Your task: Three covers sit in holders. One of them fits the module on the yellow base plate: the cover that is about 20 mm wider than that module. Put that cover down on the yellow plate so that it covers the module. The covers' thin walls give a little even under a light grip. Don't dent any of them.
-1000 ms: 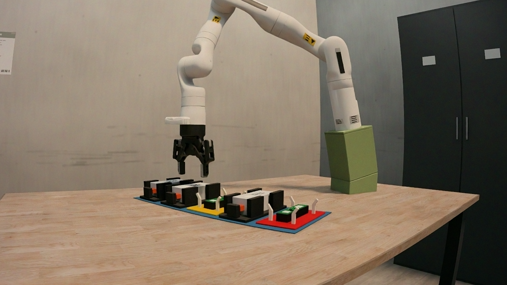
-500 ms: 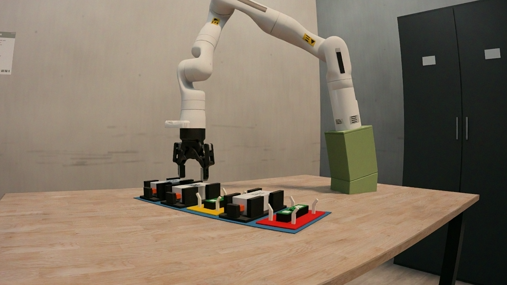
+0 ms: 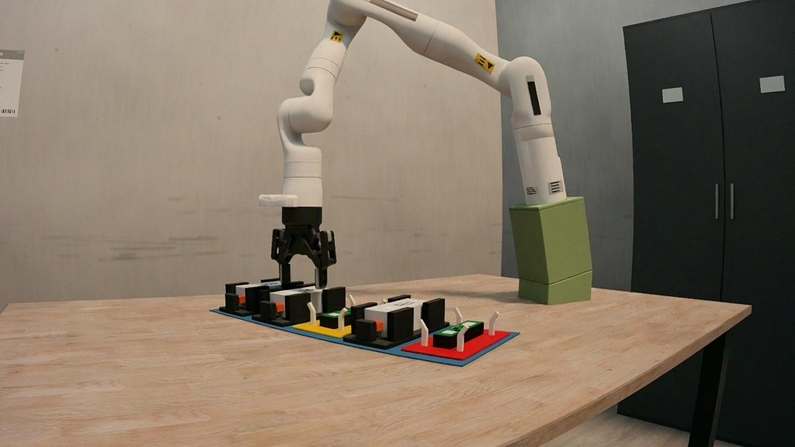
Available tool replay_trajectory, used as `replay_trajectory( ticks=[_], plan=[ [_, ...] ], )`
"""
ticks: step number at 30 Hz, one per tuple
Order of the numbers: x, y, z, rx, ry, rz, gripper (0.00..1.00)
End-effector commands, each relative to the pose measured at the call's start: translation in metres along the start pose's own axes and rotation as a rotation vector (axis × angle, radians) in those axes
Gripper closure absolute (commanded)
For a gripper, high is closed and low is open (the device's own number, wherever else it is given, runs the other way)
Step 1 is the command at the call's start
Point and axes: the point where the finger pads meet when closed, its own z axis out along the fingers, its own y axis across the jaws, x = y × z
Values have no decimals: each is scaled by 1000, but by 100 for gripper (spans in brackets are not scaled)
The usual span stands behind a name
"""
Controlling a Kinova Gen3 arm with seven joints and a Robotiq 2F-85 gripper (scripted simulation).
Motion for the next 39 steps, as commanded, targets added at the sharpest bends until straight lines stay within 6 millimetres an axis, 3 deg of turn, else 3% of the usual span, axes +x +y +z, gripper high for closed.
replay_trajectory(
  ticks=[1, 39],
  plan=[
    [1, 1, -1, -1, 2, 0, 0],
    [1, 1, 21, -1, 2, 0, 0]
  ],
)
